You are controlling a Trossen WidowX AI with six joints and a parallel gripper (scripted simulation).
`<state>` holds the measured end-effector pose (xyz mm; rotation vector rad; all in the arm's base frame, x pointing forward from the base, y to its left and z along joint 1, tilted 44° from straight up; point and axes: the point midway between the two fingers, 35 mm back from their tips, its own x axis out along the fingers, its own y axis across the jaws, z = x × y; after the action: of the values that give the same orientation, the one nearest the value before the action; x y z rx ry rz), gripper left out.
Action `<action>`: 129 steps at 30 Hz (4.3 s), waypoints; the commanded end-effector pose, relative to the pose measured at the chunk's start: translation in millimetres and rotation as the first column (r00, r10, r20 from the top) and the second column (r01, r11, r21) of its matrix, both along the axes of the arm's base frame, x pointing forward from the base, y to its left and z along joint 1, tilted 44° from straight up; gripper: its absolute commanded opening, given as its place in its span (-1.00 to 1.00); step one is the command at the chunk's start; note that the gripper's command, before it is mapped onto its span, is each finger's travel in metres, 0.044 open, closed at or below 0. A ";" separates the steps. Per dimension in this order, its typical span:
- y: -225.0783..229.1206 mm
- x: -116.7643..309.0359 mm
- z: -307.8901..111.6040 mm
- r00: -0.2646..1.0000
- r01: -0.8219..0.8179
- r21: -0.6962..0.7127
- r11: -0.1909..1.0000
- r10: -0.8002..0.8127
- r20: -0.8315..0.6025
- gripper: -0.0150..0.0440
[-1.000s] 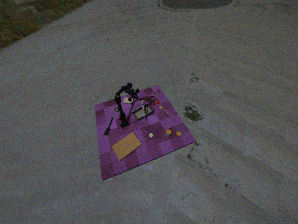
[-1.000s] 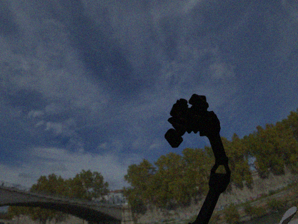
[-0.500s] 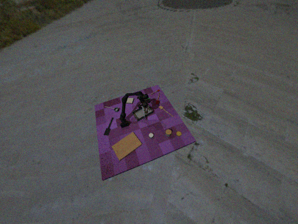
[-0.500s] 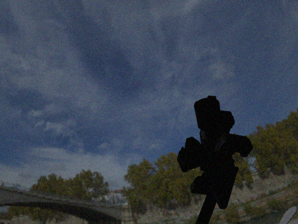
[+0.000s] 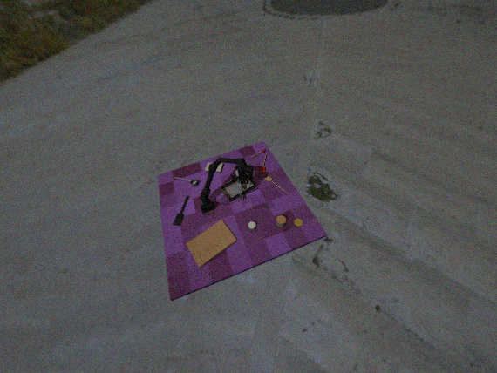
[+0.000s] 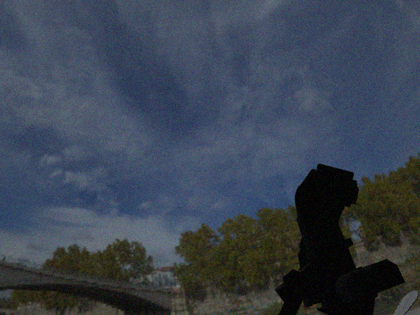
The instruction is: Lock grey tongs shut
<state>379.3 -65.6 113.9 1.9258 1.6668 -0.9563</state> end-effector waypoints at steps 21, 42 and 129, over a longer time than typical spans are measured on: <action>23.8 4.0 -23.4 1.000 0.005 0.008 1.000 -0.005 -0.004 -1.00; 43.0 3.6 -42.2 1.000 0.005 0.011 1.000 -0.005 -0.003 -1.00; 59.0 -75.3 -31.5 1.000 0.007 0.013 1.000 -0.007 -0.007 -1.00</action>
<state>303.8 -6.5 82.3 1.9403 1.6751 -0.9588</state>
